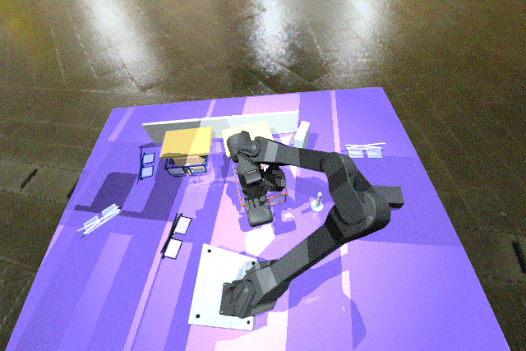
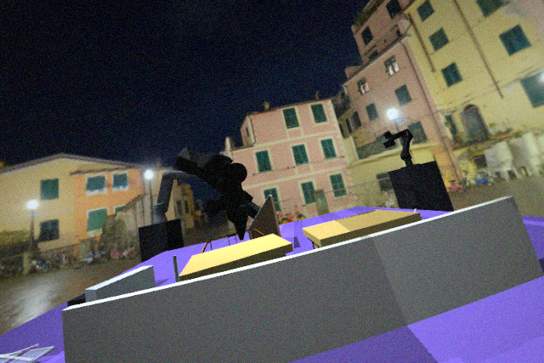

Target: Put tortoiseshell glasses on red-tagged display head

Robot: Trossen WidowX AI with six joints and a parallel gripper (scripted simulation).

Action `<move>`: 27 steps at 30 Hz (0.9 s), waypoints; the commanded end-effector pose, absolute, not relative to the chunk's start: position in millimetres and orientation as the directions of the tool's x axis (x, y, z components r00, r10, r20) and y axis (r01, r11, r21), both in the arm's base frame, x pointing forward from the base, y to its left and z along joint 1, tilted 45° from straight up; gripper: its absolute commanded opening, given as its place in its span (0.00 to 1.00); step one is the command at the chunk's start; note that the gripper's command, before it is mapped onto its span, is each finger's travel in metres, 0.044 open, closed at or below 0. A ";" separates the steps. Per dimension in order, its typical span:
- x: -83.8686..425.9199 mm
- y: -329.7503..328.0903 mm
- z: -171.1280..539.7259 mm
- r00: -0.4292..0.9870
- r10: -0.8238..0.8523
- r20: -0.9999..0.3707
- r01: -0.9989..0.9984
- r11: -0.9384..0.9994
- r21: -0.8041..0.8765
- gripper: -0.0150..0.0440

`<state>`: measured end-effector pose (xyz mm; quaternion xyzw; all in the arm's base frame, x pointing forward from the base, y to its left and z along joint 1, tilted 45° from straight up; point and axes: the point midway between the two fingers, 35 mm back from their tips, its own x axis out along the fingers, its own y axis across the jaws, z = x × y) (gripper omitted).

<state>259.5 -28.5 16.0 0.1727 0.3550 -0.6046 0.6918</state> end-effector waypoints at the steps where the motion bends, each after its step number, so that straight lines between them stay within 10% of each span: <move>1: 257.9 -33.0 12.7 0.014 -0.719 -0.695 0.958 0.209 -0.197 0.25; 27: 276.2 -34.9 3.4 0.018 -0.719 -0.695 0.958 0.212 -0.194 0.25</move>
